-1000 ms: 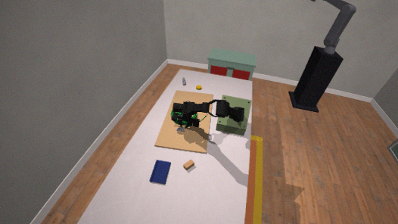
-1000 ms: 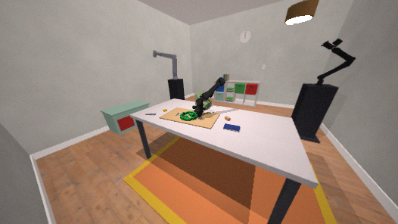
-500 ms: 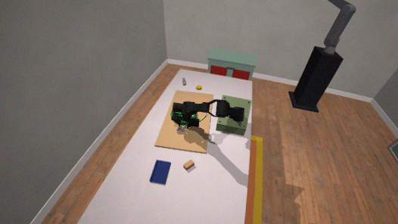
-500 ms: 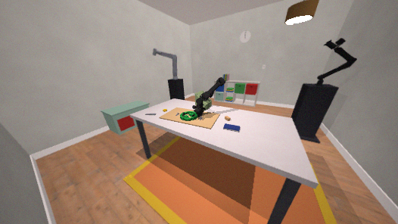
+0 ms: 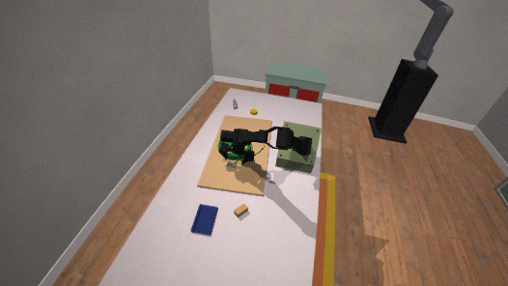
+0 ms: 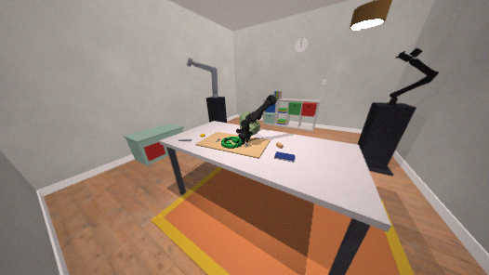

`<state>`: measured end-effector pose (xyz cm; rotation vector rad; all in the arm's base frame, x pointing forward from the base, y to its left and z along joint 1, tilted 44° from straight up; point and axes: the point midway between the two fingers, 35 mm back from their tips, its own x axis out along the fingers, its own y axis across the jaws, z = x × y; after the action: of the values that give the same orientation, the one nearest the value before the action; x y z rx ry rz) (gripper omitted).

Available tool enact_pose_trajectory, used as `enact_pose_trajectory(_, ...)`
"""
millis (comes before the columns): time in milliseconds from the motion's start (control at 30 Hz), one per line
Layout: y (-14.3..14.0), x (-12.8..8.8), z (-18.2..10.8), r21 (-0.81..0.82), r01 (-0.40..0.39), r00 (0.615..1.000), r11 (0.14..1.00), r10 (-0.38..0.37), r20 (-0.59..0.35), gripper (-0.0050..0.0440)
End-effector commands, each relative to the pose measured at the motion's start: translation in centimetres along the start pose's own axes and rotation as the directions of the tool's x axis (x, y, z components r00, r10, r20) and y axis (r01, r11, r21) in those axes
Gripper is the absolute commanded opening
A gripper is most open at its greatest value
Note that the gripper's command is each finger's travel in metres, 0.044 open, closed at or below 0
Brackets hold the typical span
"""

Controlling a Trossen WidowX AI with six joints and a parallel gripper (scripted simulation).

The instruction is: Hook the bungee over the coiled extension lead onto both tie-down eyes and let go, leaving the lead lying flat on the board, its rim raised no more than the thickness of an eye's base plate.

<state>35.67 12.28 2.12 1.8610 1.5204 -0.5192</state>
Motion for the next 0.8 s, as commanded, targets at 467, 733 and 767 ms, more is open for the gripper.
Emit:
enact_pose_trajectory(467, 1.8, -4.4, -0.5, -0.019, -0.03, 1.0, 0.999, 0.03, 0.0, 0.044)
enact_pose_trajectory(733, 2.1, -6.6, -0.6, -0.016, -0.032, 0.999, 0.999, 0.032, 0.002, 0.044)
enact_pose_trajectory(767, 2.1, -6.8, -0.6, -0.016, -0.033, 0.999, 0.999, 0.033, 0.002, 0.044)
